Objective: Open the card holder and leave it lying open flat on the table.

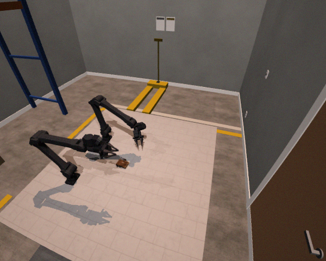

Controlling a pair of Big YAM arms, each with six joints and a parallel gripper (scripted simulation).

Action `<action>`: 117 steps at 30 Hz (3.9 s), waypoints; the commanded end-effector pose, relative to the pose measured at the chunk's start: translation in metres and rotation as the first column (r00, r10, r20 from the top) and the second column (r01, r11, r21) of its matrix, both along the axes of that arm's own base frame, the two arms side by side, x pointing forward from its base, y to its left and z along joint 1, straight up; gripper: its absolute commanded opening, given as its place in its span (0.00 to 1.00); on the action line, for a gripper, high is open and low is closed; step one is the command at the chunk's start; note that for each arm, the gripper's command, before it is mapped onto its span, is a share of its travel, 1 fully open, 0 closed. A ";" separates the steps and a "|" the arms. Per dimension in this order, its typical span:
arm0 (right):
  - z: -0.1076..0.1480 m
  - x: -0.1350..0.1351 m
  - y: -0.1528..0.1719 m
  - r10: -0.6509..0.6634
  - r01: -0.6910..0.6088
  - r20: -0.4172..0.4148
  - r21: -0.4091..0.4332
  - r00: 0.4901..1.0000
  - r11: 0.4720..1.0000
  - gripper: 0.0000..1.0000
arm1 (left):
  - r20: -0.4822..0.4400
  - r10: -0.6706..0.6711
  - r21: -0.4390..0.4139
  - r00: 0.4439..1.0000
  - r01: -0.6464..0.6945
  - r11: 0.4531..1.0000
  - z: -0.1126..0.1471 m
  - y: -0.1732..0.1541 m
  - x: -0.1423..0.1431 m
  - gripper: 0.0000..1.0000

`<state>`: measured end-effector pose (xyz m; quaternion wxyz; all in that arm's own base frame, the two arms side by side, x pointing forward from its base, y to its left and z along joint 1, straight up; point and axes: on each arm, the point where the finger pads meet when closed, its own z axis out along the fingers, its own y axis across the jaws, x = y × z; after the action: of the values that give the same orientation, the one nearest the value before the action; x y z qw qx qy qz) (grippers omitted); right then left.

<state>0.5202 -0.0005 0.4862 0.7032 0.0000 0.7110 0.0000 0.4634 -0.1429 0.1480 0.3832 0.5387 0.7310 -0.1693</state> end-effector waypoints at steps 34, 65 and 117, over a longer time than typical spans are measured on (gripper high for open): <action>0.026 -0.001 0.000 0.000 0.000 0.046 0.000 0.999 1.000 0.36 | -0.056 -0.534 -0.292 0.844 0.498 0.817 -0.087 -0.054 -0.131 0.36; 0.026 -0.001 0.000 0.000 0.000 0.046 0.000 0.999 1.000 0.36 | -0.081 -0.514 -0.313 0.854 0.468 0.827 -0.099 -0.082 -0.133 0.36; 0.026 -0.001 0.000 0.000 0.000 0.046 0.000 0.999 1.000 0.36 | 0.015 -0.520 -0.289 0.854 0.501 0.816 -0.059 -0.125 -0.114 0.21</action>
<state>0.5202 -0.0005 0.4862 0.7032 0.0000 0.7110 0.0000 0.3280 -0.2568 0.0617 0.3502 0.6402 0.5549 -0.3996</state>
